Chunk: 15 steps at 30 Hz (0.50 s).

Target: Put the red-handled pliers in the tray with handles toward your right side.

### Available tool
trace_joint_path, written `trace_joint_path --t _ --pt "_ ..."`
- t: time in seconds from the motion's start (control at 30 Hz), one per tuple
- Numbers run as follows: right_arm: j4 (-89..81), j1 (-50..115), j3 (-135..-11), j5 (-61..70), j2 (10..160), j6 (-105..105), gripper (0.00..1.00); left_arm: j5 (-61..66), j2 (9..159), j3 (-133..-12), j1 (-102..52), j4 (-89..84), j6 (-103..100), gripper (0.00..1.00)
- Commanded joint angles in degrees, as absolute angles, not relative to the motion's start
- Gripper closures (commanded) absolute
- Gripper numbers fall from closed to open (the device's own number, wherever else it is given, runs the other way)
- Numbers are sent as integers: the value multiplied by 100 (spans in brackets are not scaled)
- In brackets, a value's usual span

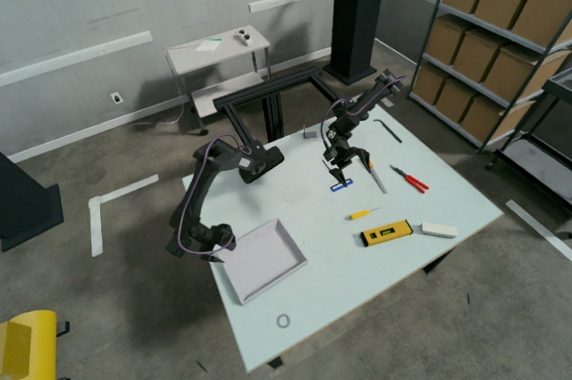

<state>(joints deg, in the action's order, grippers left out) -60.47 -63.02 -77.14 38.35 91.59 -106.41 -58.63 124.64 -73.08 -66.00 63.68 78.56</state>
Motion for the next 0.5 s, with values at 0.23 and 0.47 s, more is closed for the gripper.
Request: trace_joint_path --t 0.23,0.47 --pt "-5293 -6154 -7436 4279 8757 -9326 0 -6293 12113 -6815 -6568 6408 7016 0" --pt "-4155 -5675 -6670 4413 7847 -7296 0 -6732 11389 -5641 -6349 6270 5815 0"
